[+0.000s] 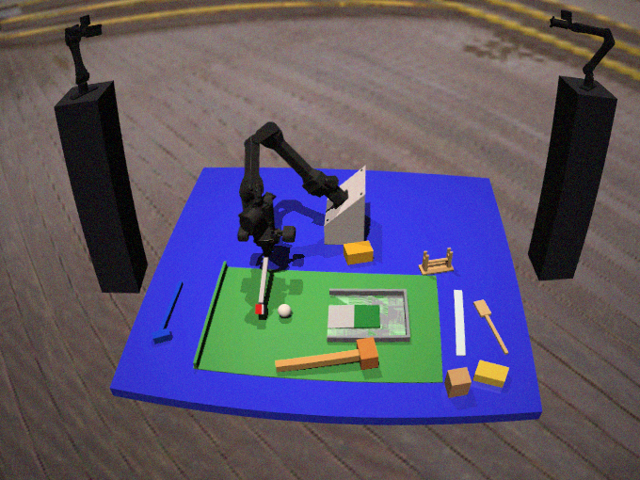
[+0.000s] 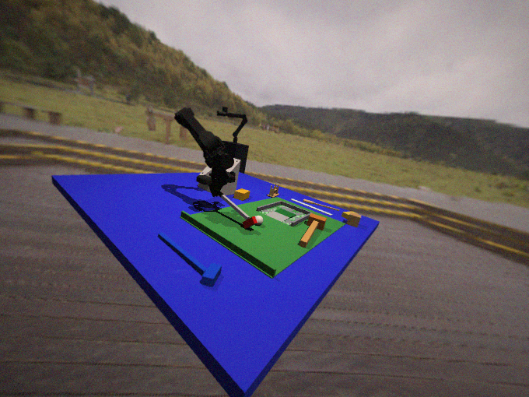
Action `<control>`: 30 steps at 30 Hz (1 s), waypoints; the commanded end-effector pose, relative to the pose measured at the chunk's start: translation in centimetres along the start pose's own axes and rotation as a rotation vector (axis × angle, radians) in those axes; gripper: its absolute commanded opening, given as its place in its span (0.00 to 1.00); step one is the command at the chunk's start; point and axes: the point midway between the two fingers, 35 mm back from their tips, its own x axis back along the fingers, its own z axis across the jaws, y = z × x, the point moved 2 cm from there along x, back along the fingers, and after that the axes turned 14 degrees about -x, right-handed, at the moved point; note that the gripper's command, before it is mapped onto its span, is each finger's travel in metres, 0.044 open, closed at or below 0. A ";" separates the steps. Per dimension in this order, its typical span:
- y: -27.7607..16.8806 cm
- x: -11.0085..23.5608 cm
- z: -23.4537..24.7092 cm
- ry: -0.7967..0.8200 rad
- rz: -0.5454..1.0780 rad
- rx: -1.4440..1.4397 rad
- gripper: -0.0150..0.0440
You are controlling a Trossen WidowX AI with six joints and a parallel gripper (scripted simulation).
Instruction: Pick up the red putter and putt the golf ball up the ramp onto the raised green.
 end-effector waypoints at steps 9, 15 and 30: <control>0.6 0.0 -1.9 -0.001 -0.009 -0.008 0.25; 0.4 -0.1 -1.3 0.001 -0.003 -0.004 0.25; -2.9 0.0 11.7 0.007 -0.004 -0.005 0.25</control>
